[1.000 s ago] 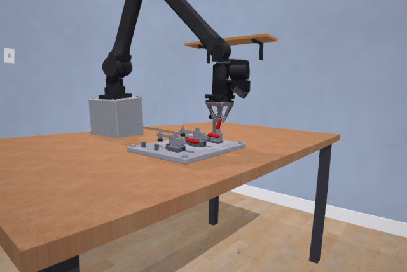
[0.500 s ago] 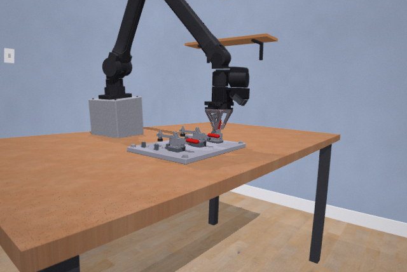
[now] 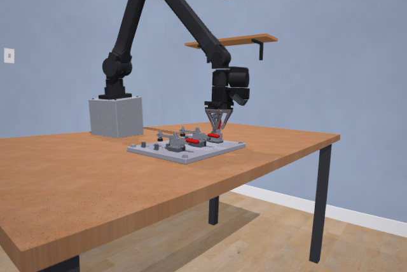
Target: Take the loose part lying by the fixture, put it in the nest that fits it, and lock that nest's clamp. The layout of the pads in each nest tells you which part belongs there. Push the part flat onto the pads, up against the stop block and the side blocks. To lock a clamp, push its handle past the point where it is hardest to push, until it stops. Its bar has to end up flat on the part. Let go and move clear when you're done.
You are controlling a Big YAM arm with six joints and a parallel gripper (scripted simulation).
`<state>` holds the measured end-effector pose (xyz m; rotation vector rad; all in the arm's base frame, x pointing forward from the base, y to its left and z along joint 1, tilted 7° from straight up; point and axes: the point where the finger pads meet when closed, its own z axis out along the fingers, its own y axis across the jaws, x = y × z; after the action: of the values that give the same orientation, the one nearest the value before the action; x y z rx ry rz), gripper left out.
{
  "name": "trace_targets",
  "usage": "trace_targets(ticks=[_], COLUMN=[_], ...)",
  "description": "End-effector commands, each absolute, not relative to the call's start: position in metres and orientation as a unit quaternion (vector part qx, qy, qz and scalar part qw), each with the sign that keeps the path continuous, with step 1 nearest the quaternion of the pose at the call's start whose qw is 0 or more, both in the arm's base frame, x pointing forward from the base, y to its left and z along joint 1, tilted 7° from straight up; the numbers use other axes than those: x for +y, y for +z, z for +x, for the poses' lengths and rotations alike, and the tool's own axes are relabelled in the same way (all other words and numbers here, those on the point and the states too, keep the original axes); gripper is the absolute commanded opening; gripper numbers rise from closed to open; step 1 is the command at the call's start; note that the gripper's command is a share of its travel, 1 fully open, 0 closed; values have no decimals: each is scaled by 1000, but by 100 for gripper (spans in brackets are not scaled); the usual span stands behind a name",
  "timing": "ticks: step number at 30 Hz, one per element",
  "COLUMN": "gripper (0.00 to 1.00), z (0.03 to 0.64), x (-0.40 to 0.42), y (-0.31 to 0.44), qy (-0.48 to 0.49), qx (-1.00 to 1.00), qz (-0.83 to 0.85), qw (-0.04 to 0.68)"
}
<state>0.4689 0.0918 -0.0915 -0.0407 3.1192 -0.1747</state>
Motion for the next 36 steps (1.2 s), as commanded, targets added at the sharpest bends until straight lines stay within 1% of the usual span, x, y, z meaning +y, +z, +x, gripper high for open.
trace_targets(ticks=[1, 9, 10, 36], gripper=[45, 45, 0, 0], z=[477, 477, 477, 476], x=[89, 89, 89, 88], y=[-84, -84, -84, -85], qy=[-55, -55, -55, -55], qx=[998, 998, 998, 998], qz=[-12, -12, -12, -9], qw=[19, 19, 19, 16])
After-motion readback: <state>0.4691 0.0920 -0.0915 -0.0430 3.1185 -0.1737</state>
